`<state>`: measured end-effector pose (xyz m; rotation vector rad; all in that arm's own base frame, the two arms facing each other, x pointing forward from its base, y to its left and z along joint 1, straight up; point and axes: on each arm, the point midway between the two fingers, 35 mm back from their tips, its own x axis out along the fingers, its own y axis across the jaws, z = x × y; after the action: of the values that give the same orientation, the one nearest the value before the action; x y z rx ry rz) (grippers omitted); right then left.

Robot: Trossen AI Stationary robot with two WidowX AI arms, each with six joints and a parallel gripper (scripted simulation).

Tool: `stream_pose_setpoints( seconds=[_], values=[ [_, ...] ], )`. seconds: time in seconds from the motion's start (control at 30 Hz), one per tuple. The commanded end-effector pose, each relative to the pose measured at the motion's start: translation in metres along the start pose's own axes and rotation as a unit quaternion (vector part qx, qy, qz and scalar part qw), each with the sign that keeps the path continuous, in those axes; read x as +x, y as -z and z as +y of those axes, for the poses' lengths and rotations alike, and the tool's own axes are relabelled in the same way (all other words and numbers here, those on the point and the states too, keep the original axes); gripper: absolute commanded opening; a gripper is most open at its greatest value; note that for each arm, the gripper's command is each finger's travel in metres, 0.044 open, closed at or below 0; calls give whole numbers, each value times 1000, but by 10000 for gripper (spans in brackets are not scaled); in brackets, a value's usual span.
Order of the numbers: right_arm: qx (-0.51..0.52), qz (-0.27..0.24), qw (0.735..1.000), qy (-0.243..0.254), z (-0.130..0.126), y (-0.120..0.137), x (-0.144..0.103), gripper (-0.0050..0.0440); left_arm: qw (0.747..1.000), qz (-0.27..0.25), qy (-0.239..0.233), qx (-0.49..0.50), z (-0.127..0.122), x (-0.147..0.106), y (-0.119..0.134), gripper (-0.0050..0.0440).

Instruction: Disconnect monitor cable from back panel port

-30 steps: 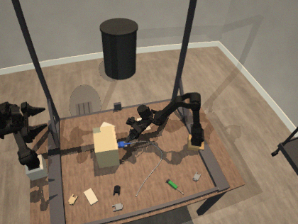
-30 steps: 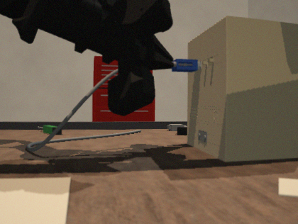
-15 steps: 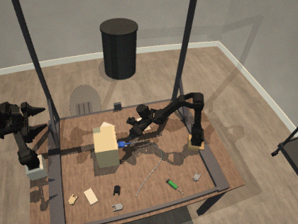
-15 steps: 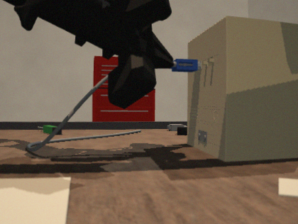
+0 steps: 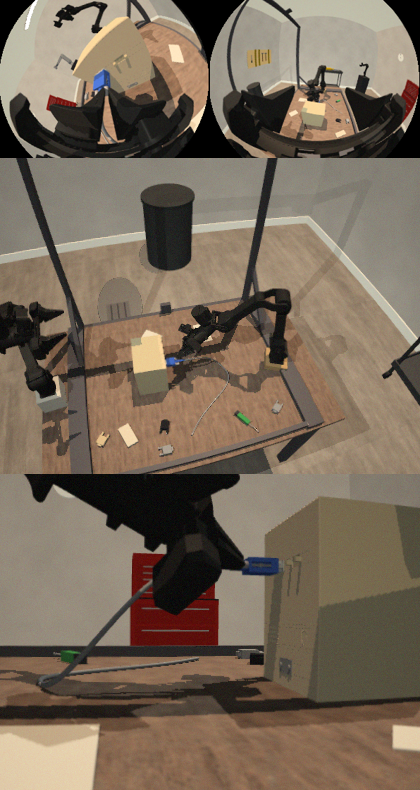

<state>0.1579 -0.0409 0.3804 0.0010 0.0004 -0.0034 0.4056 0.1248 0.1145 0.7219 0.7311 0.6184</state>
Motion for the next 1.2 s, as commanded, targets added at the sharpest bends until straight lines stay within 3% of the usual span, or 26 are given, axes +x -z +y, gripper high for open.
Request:
stream_pose_setpoints(
  seconds=[0.0, 0.13, 0.53, 0.6, 0.8, 1.17],
  values=[
    [-4, -1, 1000, -2, 1, -3, 0, 440, 999, -7, 12, -29, 8, -2, -6, 0],
    [-4, -1, 1000, -2, 1, -3, 0, 440, 999, -7, 14, -33, 8, -2, -6, 0],
    [-4, -1, 1000, -2, 1, -3, 0, 440, 999, -7, 14, -33, 8, -2, -6, 288],
    [-4, -1, 1000, -2, 1, -3, 0, 440, 999, -7, 14, -33, 8, -2, -6, 288],
    [-4, -1, 1000, -2, 1, -3, 0, 440, 999, -7, 14, -33, 8, -2, -6, 432],
    [-4, -1, 1000, -2, 1, -3, 0, 440, 999, -7, 14, -33, 8, -2, -6, 440]
  ],
)
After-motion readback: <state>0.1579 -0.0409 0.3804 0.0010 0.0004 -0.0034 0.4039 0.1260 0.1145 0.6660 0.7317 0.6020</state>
